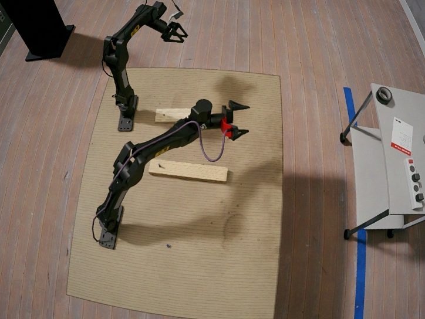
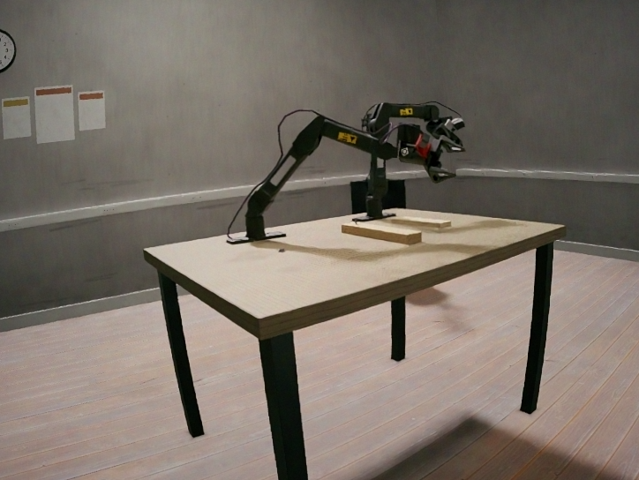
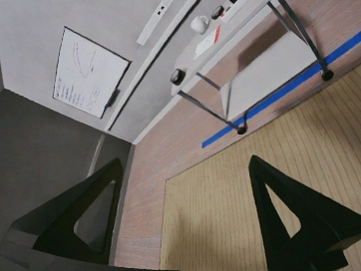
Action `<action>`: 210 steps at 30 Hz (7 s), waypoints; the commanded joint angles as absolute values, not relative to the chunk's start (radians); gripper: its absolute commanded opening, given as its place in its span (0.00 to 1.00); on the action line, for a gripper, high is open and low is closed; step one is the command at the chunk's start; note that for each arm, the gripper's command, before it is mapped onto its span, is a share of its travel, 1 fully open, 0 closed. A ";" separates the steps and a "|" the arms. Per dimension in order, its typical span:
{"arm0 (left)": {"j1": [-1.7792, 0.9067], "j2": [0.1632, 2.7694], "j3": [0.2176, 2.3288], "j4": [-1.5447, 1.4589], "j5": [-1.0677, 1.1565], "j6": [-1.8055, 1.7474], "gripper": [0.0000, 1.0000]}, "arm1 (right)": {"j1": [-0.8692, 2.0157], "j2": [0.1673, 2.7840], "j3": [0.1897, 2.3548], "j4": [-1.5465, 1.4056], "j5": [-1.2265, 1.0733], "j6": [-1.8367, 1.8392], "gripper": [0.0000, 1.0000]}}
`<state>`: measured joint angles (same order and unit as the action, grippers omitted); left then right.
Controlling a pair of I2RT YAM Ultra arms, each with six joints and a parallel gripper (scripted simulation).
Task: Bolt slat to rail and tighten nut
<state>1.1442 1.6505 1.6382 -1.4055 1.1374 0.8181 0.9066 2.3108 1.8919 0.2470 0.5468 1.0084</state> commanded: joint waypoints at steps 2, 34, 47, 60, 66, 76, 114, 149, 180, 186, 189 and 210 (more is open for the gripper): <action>1.144 1.634 1.654 -1.401 1.159 0.823 1.00 | 0.907 2.290 1.906 0.246 0.549 1.002 1.00; 0.963 1.551 1.552 -1.202 0.965 0.707 1.00 | 0.760 2.101 1.760 0.197 0.463 0.849 1.00; 0.770 1.444 1.449 -0.958 0.776 0.560 1.00 | 0.608 1.886 1.613 0.158 0.371 0.679 1.00; 0.596 1.347 1.355 -0.738 0.605 0.428 1.00 | 0.470 1.693 1.482 0.122 0.288 0.524 1.00; 0.496 1.291 1.303 -0.615 0.508 0.353 1.00 | 0.389 1.581 1.405 0.101 0.240 0.434 1.00; 0.354 1.211 1.225 -0.437 0.368 0.246 1.00 | 0.277 1.423 1.298 0.071 0.173 0.307 1.00; -0.008 1.045 1.040 0.017 -0.008 -0.003 1.00 | 0.000 1.039 1.052 -0.008 -0.005 -0.006 1.00; -0.038 1.073 0.973 -0.245 -0.004 -0.041 1.00 | 0.000 1.045 1.052 0.005 0.000 0.000 1.00; -0.082 1.108 0.879 -0.570 -0.004 -0.089 1.00 | 0.000 1.045 1.052 0.005 0.000 0.000 1.00; -0.090 1.116 0.860 -0.633 -0.004 -0.098 1.00 | 0.000 1.045 1.052 0.005 0.000 0.000 1.00; -0.094 1.112 0.852 -0.656 -0.004 -0.103 1.00 | 0.000 1.045 1.052 0.005 0.000 0.000 1.00; -0.127 1.144 0.782 -0.903 -0.005 -0.138 1.00 | 0.000 1.045 1.052 0.005 0.000 0.000 1.00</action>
